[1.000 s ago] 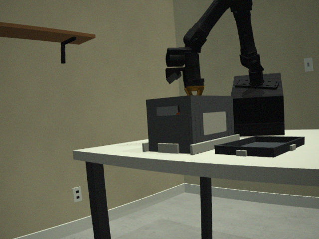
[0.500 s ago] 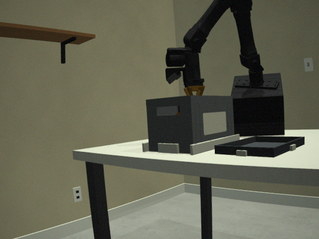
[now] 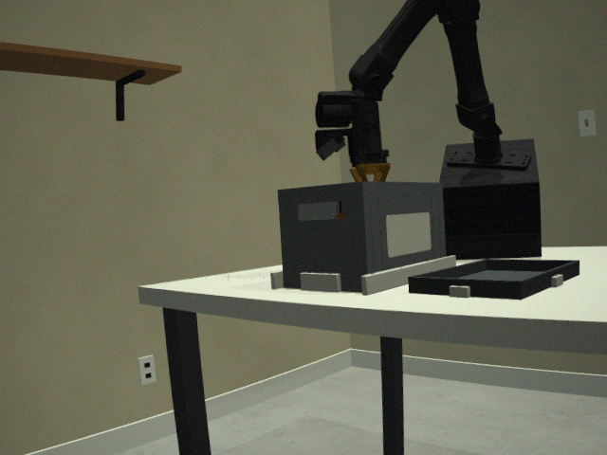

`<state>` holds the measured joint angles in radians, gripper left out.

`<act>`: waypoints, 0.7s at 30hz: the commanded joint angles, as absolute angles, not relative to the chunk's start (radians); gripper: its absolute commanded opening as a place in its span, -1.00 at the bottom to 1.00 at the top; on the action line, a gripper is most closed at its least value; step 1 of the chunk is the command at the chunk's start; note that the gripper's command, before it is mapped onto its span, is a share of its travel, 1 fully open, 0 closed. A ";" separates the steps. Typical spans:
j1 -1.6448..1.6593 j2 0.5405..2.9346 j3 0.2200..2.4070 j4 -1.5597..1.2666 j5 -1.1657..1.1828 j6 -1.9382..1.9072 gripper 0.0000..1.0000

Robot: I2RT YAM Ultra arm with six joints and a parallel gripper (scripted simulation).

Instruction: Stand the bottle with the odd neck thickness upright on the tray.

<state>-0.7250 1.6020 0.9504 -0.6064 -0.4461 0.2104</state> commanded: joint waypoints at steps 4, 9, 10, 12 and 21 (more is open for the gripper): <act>-0.736 1.606 0.934 -0.581 -0.432 0.214 0.21; -0.736 1.606 0.934 -0.581 -0.432 0.214 0.21; -0.736 1.606 0.934 -0.581 -0.432 0.214 0.21; -0.736 1.606 0.934 -0.581 -0.432 0.214 0.21; -0.739 1.598 0.940 -0.583 -0.432 0.211 0.21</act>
<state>-0.7250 1.6020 0.9504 -0.6064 -0.4461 0.2104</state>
